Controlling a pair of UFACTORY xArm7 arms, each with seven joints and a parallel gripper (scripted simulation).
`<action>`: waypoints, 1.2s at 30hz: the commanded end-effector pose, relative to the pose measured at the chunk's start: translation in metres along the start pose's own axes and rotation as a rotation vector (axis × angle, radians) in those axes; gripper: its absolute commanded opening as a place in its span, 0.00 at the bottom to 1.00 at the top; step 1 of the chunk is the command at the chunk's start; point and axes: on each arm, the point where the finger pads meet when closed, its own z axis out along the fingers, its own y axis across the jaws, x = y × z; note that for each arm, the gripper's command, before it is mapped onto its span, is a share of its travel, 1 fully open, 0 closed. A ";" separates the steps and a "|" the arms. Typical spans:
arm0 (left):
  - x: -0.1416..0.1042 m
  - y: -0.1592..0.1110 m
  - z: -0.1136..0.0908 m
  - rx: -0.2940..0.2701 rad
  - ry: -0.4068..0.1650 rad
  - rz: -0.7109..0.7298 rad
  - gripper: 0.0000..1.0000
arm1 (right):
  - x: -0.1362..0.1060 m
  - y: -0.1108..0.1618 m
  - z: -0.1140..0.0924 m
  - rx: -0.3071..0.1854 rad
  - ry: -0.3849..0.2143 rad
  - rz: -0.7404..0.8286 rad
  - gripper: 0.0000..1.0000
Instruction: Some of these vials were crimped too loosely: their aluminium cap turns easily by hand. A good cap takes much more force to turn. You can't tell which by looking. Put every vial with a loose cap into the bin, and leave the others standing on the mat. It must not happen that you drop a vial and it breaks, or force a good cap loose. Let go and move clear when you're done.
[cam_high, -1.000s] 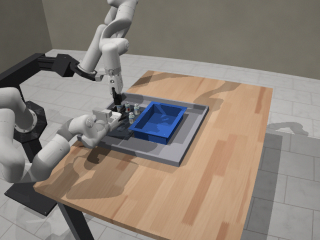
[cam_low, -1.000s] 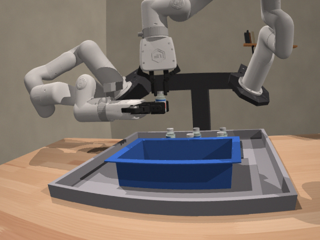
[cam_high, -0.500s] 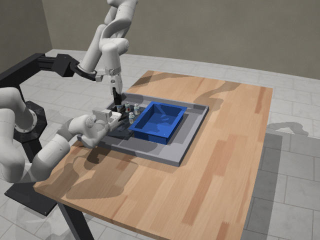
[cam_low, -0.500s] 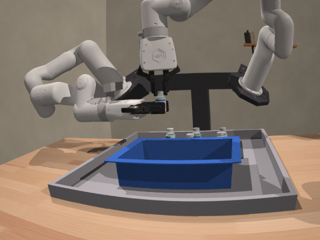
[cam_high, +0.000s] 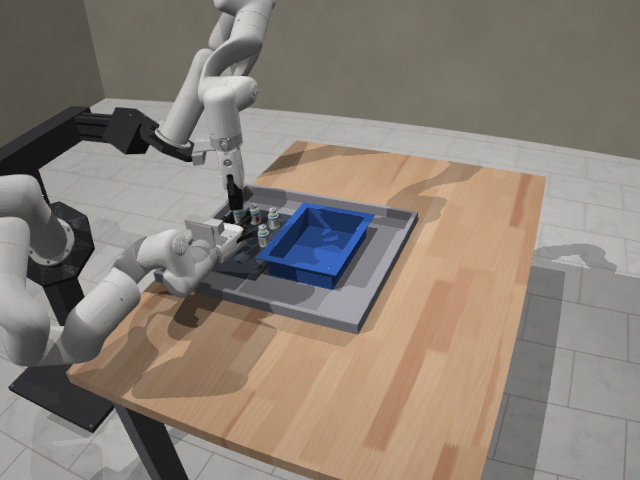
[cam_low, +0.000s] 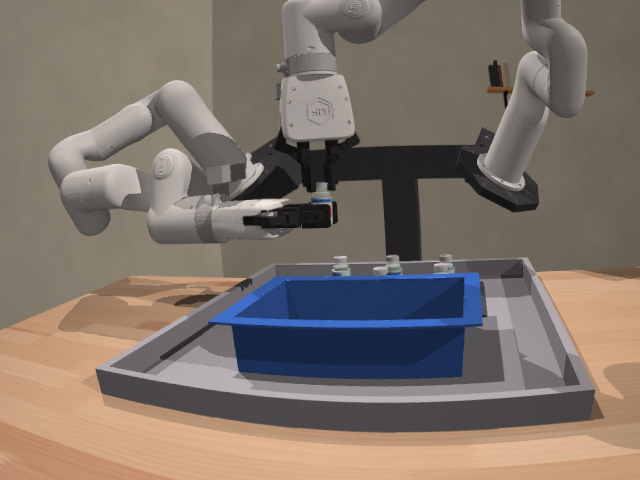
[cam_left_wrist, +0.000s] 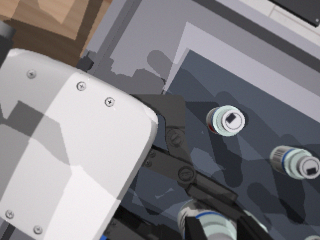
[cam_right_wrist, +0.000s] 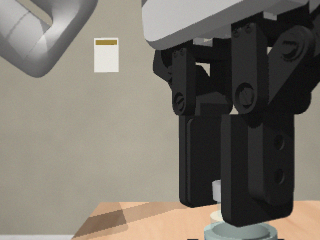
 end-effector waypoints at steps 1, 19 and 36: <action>0.001 -0.001 -0.002 0.004 0.001 -0.013 0.23 | 0.003 0.001 0.000 0.000 0.003 -0.004 0.00; 0.001 -0.001 -0.002 0.005 0.001 -0.107 0.23 | 0.003 0.001 0.000 0.001 0.004 -0.004 0.00; 0.000 -0.001 -0.002 0.005 0.000 -0.195 0.23 | 0.003 0.001 0.000 0.001 0.004 -0.004 0.00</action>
